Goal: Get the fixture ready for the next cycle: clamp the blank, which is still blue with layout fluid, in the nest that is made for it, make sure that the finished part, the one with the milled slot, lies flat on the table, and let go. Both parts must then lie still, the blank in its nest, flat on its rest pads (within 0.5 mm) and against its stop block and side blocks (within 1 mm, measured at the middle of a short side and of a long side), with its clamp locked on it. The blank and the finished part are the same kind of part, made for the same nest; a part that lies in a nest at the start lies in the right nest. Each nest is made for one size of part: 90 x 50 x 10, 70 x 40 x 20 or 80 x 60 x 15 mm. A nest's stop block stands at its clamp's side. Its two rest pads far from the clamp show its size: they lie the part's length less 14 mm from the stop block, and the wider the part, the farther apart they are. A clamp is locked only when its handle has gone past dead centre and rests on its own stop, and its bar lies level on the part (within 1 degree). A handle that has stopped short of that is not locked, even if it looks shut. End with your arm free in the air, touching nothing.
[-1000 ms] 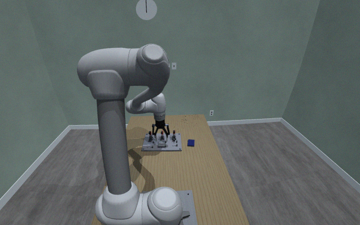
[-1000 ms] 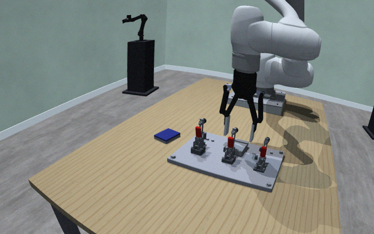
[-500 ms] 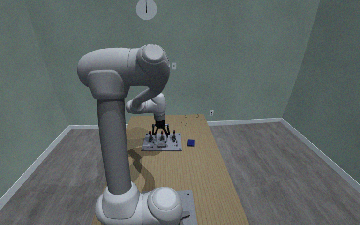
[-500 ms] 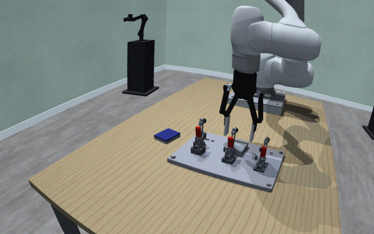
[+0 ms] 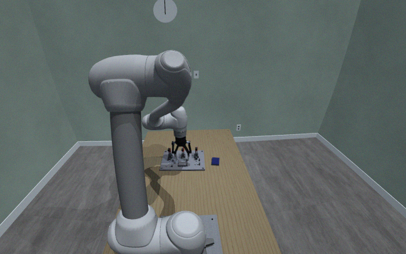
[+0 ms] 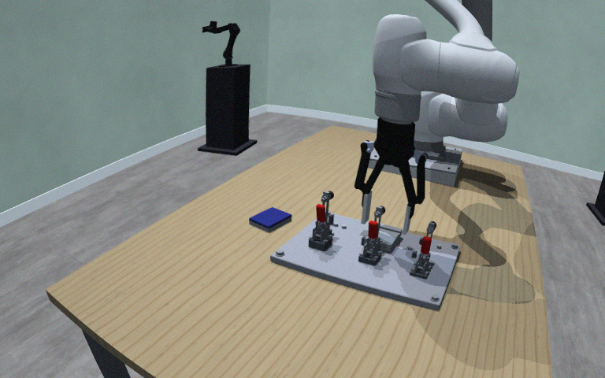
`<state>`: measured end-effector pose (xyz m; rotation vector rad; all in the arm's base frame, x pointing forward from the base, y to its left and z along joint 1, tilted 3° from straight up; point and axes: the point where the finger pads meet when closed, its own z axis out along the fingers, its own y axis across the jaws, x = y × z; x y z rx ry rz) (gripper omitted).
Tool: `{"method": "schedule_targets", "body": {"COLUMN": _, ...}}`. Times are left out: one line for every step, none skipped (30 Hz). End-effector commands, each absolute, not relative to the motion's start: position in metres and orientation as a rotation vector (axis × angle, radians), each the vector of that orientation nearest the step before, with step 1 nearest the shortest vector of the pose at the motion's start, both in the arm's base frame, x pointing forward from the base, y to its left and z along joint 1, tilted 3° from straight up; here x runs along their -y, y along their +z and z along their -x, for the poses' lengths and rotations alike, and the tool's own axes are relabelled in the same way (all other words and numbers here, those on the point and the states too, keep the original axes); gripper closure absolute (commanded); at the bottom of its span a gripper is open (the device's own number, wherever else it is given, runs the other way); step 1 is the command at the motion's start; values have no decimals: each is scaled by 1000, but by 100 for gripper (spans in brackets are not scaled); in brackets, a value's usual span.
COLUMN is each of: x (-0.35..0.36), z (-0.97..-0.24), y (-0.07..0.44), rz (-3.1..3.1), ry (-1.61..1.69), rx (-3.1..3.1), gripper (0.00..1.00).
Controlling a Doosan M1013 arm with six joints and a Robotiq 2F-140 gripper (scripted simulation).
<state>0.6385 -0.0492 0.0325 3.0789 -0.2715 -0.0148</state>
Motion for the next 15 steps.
{"method": "schedule_targets", "body": {"x": 50, "z": -638, "y": 26, "rz": -3079, "ry": -15, "rx": 271, "gripper": 42}}
{"method": "schedule_targets", "body": {"x": 50, "z": -638, "y": 23, "rz": -3079, "ry": -15, "rx": 271, "gripper": 42}}
{"method": "schedule_targets", "body": {"x": 50, "z": -638, "y": 21, "rz": -3079, "ry": -15, "rx": 271, "gripper": 42}}
{"method": "schedule_targets", "body": {"x": 50, "z": -638, "y": 19, "rz": -3079, "ry": -15, "rx": 271, "gripper": 42}}
{"method": "schedule_targets", "body": {"x": 50, "z": -638, "y": 17, "rz": -3079, "ry": -15, "rx": 271, "gripper": 42}}
{"method": "schedule_targets", "body": {"x": 50, "z": -638, "y": 16, "rz": -3079, "ry": -15, "rx": 271, "gripper": 42}}
{"method": "schedule_targets", "body": {"x": 50, "z": -638, "y": 14, "rz": -3079, "ry": -15, "rx": 271, "gripper": 42}}
{"method": "schedule_targets", "body": {"x": 50, "z": -638, "y": 13, "rz": -3079, "ry": -15, "rx": 271, "gripper": 42}}
{"method": "schedule_targets", "body": {"x": 50, "z": -638, "y": 13, "rz": -3079, "ry": -15, "rx": 271, "gripper": 42}}
{"method": "schedule_targets", "body": {"x": 50, "z": -638, "y": 13, "rz": -3079, "ry": -15, "rx": 271, "gripper": 42}}
{"method": "schedule_targets", "body": {"x": 50, "z": -638, "y": 12, "rz": -3079, "ry": -15, "rx": 271, "gripper": 42}}
{"method": "schedule_targets", "body": {"x": 50, "z": -638, "y": 12, "rz": -3079, "ry": -15, "rx": 271, "gripper": 42}}
{"method": "schedule_targets", "body": {"x": 50, "z": -638, "y": 11, "rz": -3079, "ry": -15, "rx": 271, "gripper": 42}}
{"method": "schedule_targets", "body": {"x": 50, "z": -638, "y": 11, "rz": -3079, "ry": -15, "rx": 271, "gripper": 42}}
{"method": "schedule_targets", "body": {"x": 50, "z": -638, "y": 11, "rz": -3079, "ry": -15, "rx": 271, "gripper": 42}}
